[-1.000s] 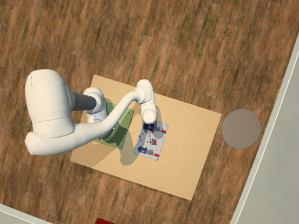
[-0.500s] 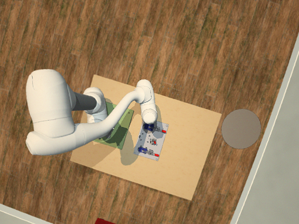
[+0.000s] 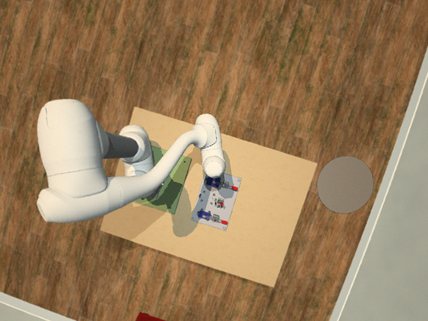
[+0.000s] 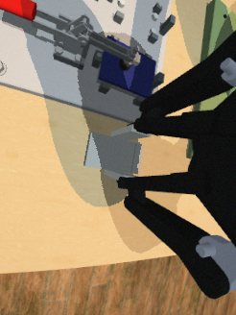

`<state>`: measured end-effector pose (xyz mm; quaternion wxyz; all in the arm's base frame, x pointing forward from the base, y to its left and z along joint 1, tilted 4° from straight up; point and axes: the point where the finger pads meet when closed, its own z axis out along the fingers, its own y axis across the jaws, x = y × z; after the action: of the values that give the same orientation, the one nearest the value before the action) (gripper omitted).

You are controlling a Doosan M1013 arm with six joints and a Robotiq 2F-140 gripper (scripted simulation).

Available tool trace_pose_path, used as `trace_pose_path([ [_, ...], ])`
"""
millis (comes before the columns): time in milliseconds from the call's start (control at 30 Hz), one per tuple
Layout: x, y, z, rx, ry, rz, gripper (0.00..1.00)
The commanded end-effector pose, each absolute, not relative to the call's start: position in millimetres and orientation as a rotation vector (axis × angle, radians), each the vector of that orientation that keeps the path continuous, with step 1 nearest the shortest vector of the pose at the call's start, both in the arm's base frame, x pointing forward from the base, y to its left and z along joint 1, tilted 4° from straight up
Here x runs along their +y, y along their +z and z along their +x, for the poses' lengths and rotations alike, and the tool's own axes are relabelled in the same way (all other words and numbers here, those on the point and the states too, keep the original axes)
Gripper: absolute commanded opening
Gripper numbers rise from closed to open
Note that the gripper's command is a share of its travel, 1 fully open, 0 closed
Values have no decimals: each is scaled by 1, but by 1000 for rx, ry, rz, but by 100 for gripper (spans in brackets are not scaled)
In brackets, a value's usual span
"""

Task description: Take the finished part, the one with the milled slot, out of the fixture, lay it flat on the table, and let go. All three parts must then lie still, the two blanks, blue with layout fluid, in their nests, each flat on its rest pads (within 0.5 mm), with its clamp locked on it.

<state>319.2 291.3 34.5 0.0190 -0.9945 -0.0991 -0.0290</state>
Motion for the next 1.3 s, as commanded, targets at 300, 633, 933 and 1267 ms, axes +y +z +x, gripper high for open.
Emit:
trace_pose_path([
  [300,291,35,319,-308,-90,-3087,0],
  [633,291,35,319,-308,-90,-3087,0],
  [933,291,35,319,-308,-90,-3087,47],
  [1267,291,35,319,-308,-90,-3087,47],
])
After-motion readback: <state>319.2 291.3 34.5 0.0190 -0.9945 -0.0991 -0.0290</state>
